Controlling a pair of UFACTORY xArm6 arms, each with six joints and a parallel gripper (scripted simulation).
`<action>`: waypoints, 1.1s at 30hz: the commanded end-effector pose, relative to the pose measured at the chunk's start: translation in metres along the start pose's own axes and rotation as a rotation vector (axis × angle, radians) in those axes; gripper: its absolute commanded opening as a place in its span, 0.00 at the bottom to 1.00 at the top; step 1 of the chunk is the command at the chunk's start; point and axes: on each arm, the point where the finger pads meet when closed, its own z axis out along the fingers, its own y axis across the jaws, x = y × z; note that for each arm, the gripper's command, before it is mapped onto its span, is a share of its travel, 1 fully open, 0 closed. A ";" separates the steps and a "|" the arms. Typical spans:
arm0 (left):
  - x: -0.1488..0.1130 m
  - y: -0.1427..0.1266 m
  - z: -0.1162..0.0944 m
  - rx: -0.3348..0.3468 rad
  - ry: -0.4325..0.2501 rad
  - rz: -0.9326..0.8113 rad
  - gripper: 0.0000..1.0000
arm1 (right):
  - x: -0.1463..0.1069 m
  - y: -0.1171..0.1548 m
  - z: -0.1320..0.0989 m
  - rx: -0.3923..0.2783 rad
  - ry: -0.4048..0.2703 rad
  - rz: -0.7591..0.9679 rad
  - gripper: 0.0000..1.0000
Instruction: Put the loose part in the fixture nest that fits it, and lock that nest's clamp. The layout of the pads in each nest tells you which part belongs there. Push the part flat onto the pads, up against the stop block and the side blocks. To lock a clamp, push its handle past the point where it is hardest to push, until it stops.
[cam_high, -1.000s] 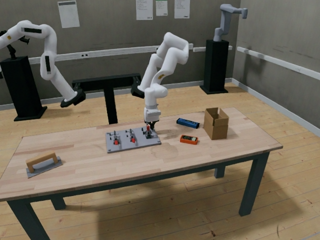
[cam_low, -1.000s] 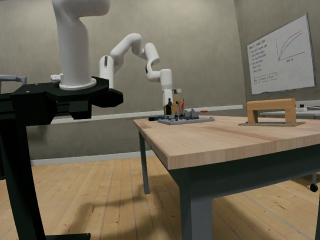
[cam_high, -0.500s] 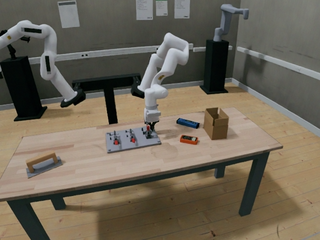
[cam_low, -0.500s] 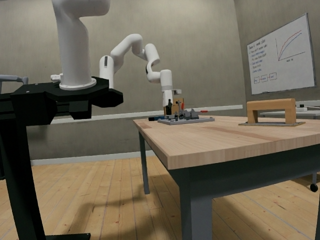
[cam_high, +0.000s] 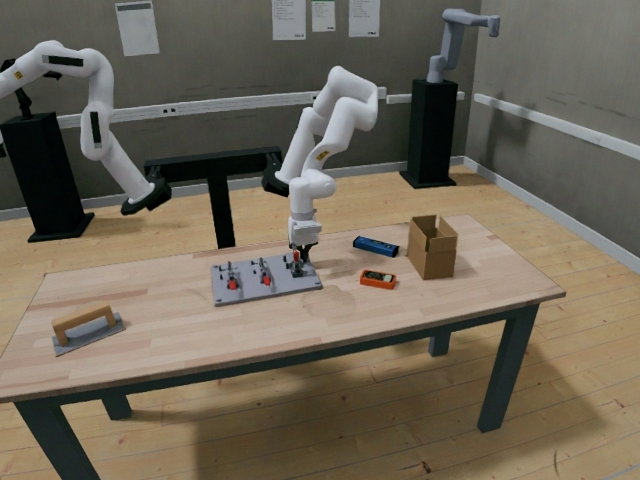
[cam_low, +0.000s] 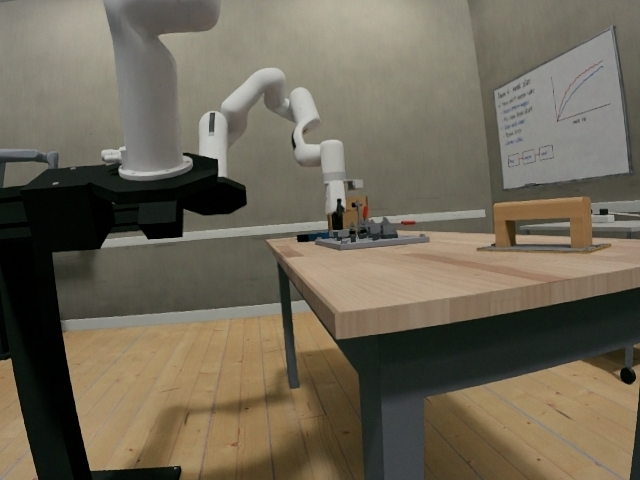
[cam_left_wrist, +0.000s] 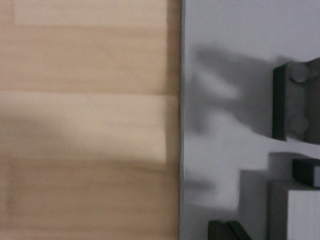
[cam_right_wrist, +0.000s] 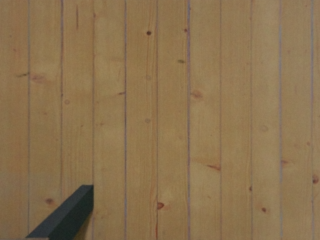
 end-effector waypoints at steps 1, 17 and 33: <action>0.002 0.000 0.000 -0.001 0.004 -0.001 0.00 | 0.002 0.000 -0.003 0.000 0.007 0.000 1.00; 0.002 0.000 0.002 -0.001 0.004 -0.001 0.00 | 0.002 0.000 -0.003 0.000 0.007 0.000 1.00; 0.002 0.007 0.002 -0.002 0.004 -0.001 0.00 | 0.002 0.000 -0.003 0.000 0.007 0.000 1.00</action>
